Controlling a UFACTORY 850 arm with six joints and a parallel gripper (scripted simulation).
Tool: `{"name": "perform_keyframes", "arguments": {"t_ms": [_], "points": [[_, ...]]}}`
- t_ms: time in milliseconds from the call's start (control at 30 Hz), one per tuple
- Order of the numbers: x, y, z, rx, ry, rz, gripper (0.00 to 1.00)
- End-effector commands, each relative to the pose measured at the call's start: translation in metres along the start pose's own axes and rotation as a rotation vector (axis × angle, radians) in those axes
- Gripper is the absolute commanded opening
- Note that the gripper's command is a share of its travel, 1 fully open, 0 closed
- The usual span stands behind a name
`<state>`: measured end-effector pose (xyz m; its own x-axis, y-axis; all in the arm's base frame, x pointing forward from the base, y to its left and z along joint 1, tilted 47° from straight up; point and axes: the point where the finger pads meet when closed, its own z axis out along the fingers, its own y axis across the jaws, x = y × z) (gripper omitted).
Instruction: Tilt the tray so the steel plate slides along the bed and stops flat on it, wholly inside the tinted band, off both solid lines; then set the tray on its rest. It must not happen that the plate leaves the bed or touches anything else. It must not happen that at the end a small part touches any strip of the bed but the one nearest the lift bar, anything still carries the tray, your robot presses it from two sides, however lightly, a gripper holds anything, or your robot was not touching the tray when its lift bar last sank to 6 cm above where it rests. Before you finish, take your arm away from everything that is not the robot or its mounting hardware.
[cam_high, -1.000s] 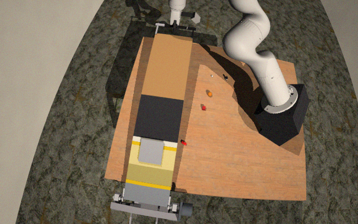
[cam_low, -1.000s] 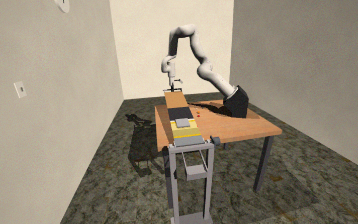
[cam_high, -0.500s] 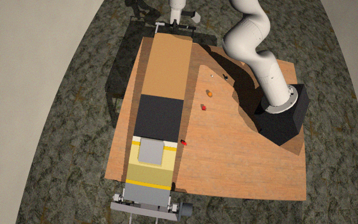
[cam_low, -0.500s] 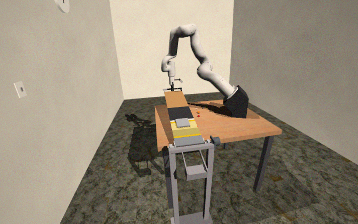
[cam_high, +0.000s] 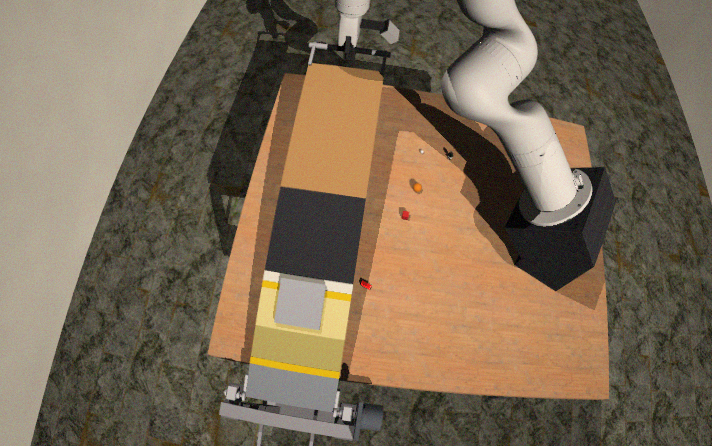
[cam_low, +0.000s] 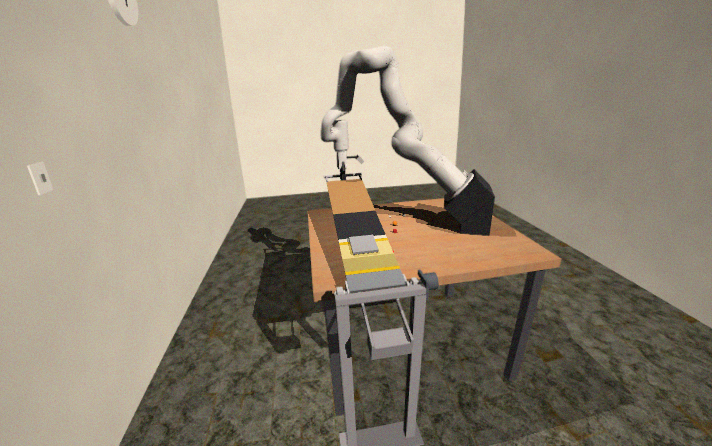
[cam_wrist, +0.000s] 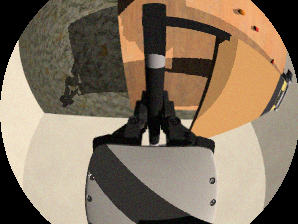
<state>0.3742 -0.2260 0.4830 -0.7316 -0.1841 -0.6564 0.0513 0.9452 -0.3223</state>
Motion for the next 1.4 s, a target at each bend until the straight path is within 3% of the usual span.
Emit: {"name": "perform_keyframes", "arguments": {"t_ms": [0, 500, 667, 700, 733, 833, 900, 1367], "points": [[-0.002, -0.003, 0.012, -0.006, -0.005, -0.001, 0.0], [-0.002, -0.003, 0.017, -0.006, -0.005, -0.001, 0.0], [-0.001, 0.014, -0.057, -0.006, -0.005, -0.001, 0.0], [-0.001, 0.015, -0.062, -0.006, -0.005, -0.001, 0.0], [-0.001, 0.014, -0.057, -0.006, -0.005, -0.001, 0.0], [-0.002, 0.001, -0.007, -0.006, -0.005, -0.001, 0.0], [-0.002, -0.003, 0.012, -0.006, -0.005, -0.001, 0.0], [-0.002, -0.003, 0.013, -0.006, -0.005, -0.001, 0.0]]}}
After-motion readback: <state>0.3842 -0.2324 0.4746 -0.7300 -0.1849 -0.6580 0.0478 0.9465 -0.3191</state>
